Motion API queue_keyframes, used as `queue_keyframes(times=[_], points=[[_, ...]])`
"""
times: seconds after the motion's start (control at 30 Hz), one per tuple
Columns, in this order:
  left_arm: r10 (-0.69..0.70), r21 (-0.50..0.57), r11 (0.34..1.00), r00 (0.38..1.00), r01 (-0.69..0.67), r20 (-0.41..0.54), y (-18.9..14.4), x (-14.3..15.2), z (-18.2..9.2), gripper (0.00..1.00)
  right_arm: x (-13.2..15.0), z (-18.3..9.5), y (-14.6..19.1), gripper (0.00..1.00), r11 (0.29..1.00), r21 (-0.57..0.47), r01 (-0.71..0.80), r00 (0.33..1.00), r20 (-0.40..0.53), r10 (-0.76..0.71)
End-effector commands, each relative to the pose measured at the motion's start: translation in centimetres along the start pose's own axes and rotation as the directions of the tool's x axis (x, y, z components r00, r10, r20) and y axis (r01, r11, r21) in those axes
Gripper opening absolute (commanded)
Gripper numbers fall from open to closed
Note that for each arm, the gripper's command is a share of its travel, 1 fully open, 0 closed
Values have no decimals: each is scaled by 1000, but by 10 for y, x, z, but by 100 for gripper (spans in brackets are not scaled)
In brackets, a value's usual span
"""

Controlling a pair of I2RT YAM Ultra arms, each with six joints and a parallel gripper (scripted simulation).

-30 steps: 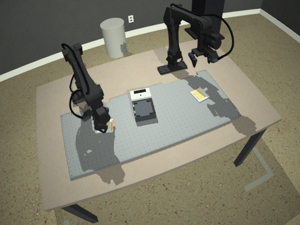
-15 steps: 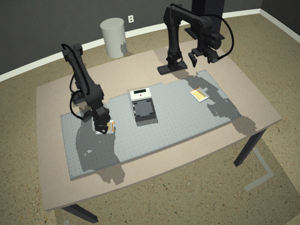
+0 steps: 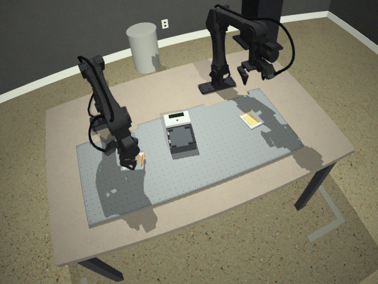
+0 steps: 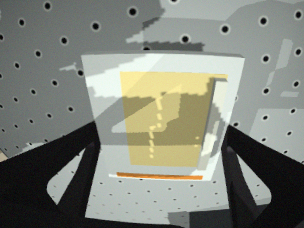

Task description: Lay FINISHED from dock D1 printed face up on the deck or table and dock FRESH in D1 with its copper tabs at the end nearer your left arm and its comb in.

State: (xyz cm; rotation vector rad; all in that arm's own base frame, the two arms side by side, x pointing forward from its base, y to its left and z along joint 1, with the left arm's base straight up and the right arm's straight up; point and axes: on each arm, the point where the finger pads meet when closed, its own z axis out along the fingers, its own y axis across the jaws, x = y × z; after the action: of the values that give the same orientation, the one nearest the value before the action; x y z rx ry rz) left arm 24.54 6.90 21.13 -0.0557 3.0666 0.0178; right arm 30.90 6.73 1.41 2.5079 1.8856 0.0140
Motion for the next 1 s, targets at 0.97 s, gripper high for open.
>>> queue_keyframes(times=[0.97], points=[[-5,1,1000,1000,5,-17,4,-2,-15,100,1,18,-6,0,1000,23,10,1000,9,-10]])
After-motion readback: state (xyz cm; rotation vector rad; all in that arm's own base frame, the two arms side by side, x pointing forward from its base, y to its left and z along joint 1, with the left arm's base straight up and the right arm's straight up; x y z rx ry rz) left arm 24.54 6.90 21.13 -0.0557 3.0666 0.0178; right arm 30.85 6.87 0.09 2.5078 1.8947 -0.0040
